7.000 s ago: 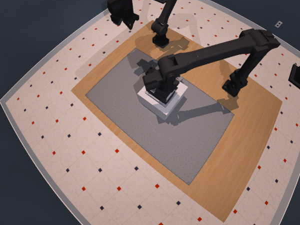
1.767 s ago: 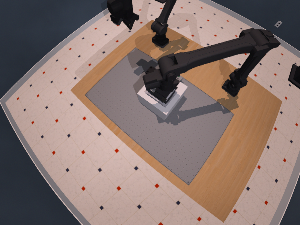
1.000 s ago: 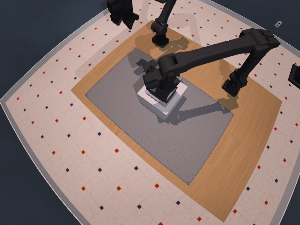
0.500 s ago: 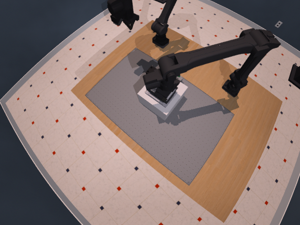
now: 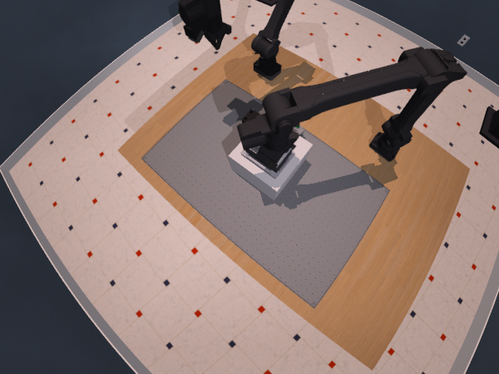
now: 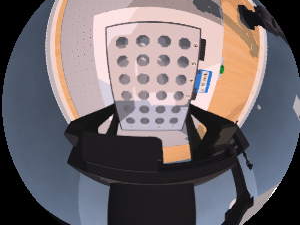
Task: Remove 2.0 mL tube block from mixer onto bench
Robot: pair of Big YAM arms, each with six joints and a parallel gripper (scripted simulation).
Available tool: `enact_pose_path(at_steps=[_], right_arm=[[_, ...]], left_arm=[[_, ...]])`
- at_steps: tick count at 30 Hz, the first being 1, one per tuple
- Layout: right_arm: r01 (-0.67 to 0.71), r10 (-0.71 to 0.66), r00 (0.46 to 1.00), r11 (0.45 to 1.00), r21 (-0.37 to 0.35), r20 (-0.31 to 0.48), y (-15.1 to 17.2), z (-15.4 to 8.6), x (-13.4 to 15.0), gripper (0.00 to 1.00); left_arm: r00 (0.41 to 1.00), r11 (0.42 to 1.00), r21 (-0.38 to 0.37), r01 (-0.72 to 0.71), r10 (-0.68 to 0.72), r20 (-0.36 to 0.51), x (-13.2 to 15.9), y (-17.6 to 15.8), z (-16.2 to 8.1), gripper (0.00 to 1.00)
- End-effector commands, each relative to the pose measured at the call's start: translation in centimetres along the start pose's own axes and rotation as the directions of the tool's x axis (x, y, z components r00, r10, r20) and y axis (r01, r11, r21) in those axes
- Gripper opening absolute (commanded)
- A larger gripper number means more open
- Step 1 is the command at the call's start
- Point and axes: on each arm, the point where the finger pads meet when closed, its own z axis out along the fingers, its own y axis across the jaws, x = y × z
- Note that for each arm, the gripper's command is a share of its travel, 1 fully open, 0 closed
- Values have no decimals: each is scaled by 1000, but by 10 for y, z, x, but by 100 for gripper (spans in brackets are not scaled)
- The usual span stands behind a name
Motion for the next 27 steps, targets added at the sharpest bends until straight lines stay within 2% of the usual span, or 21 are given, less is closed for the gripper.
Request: enact_pose_path(at_steps=[1, 13, 27], right_arm=[[3, -3, 999, 1000, 8, 43, -3, -19, -10, 0], [3, -3, 999, 1000, 7, 43, -3, -19, -10, 0], [5, -5, 1000, 1000, -2, -7, -1, 0, 1, 0]], left_arm=[[996, 995, -97, -4, 13, 85, -11, 10, -52, 0], [998, 998, -66, -13, 17, 61, -5, 2, -36, 0], [996, 995, -103, -14, 23, 88, -13, 10, -56, 0]])
